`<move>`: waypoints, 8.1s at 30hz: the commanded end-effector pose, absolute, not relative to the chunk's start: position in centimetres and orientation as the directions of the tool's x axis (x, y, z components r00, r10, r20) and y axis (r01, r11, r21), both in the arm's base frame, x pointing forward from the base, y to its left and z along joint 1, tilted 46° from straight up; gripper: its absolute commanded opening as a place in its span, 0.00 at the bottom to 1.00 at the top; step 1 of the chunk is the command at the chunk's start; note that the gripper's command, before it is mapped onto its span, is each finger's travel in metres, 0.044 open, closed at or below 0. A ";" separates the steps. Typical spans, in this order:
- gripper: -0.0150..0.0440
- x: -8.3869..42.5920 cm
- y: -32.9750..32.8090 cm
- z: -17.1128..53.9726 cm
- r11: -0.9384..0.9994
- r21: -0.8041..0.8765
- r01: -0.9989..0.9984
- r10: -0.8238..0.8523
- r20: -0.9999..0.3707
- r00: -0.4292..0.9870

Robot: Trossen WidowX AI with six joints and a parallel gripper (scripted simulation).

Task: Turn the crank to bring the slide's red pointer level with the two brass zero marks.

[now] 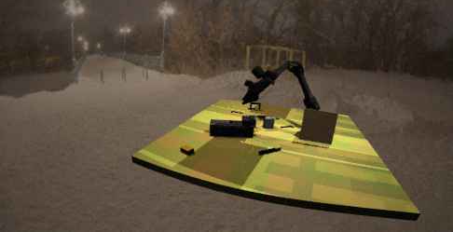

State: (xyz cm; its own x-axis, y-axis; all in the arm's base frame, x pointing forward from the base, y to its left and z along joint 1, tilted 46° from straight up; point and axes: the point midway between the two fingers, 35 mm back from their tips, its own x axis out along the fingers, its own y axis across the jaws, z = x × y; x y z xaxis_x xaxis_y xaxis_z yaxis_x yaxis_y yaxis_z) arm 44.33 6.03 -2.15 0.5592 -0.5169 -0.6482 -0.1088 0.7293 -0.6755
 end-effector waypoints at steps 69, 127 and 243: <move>1.00 34.2 5.3 0.1 0.727 -0.664 -0.175 -0.485 -0.677 0.554; 0.96 32.2 -2.1 -7.3 0.724 -0.667 -0.175 -0.488 -0.675 0.554; 0.25 31.2 0.0 -11.3 0.725 -0.666 -0.175 -0.486 -0.676 0.554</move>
State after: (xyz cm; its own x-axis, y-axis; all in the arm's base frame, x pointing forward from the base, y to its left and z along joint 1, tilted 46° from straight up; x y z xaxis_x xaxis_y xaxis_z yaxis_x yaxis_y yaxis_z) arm 31.21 0.08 -11.00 0.5589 -0.4923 -0.6673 -0.1664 0.7218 -0.6719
